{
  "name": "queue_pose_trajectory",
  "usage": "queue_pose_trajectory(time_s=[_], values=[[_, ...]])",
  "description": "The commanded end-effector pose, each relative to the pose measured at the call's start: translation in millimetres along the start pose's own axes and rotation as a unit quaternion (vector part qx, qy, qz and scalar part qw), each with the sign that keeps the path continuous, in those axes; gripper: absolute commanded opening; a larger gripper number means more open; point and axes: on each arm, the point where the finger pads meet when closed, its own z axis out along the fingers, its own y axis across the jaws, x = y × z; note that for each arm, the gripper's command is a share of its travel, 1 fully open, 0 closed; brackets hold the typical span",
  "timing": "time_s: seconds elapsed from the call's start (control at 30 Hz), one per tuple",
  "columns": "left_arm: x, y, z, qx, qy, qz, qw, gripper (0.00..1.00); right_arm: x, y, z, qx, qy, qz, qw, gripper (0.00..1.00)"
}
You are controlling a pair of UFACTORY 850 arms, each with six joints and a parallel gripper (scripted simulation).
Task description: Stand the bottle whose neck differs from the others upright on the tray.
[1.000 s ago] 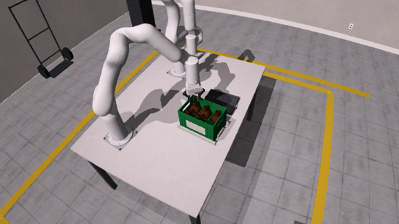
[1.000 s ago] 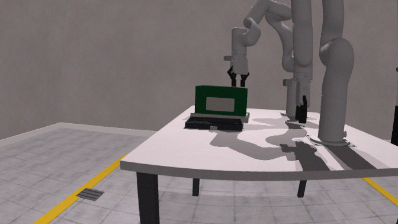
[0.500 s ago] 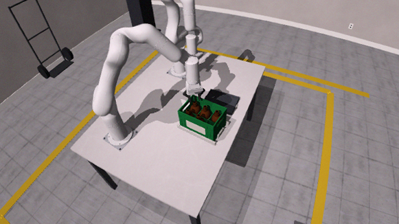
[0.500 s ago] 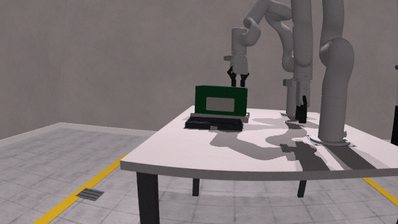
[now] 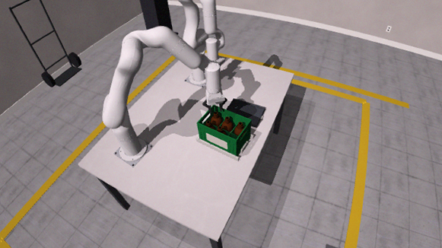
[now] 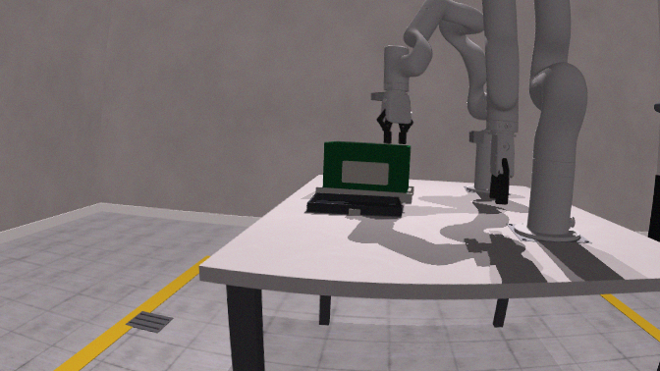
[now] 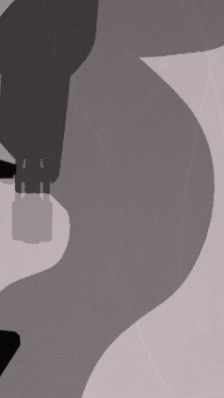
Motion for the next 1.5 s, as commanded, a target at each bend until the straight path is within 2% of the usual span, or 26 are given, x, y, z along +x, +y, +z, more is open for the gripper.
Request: queue_pose_trajectory(time_s=[0.0, 0.67, 1.47], values=[[0.5, 0.0, -0.1, 0.0, 0.0, 0.0, 1.0, 1.0, 0.0, -0.8, -1.0, 0.001, 0.0, 0.0, 1.0, 0.66], [0.5, 0.0, -0.1, 0.0, 0.0, 0.0, 1.0, 1.0, 0.0, -0.8, 4.7, 0.001, 0.0, 0.0, 1.0, 0.66], [0.5, 0.0, -0.1, 0.0, 0.0, 0.0, 1.0, 1.0, 0.0, -0.9, 30.1, 0.001, 0.0, 0.0, 1.0, 0.66]])
